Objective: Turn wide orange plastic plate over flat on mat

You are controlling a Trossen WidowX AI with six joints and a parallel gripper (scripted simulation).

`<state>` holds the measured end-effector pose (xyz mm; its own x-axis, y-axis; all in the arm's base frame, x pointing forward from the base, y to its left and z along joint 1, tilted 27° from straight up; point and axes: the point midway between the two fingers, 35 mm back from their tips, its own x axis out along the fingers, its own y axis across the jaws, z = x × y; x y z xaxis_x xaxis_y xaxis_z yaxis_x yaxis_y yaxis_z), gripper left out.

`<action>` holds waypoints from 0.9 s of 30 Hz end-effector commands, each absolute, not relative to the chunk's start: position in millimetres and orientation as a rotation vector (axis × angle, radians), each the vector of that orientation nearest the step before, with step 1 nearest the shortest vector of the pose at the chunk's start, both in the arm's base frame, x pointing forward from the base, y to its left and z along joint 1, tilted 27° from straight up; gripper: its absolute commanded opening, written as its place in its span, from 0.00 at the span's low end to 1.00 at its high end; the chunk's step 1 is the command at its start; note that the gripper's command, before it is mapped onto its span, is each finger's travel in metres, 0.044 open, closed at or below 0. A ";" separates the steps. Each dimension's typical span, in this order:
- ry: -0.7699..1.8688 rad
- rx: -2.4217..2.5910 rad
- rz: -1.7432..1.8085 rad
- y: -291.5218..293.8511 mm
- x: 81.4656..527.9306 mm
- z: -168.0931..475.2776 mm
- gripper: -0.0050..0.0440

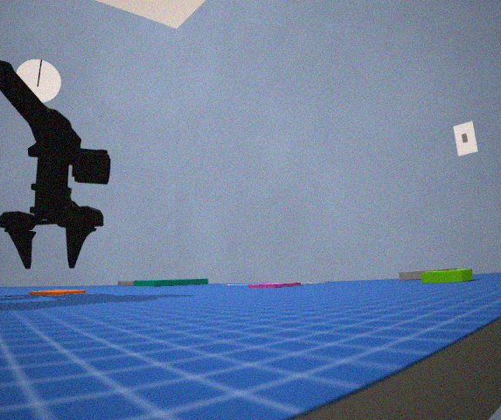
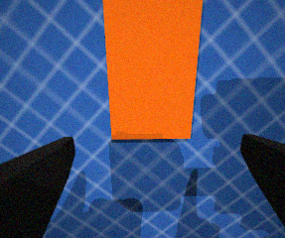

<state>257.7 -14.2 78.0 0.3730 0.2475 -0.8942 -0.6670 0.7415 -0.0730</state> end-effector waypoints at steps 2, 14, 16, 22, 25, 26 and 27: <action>0.999 -0.487 0.599 -17.9 260.3 94.4 1.00; 1.003 -0.486 0.600 -18.9 258.5 97.5 1.00; 1.004 -0.485 0.600 -18.8 258.3 97.4 1.00; 1.004 -0.485 0.600 -18.8 258.3 97.3 1.00; 1.004 -0.485 0.599 -18.8 258.3 97.3 1.00; 1.004 -0.485 0.599 -18.8 258.3 97.3 1.00; 1.004 -0.485 0.599 -18.8 258.3 97.3 1.00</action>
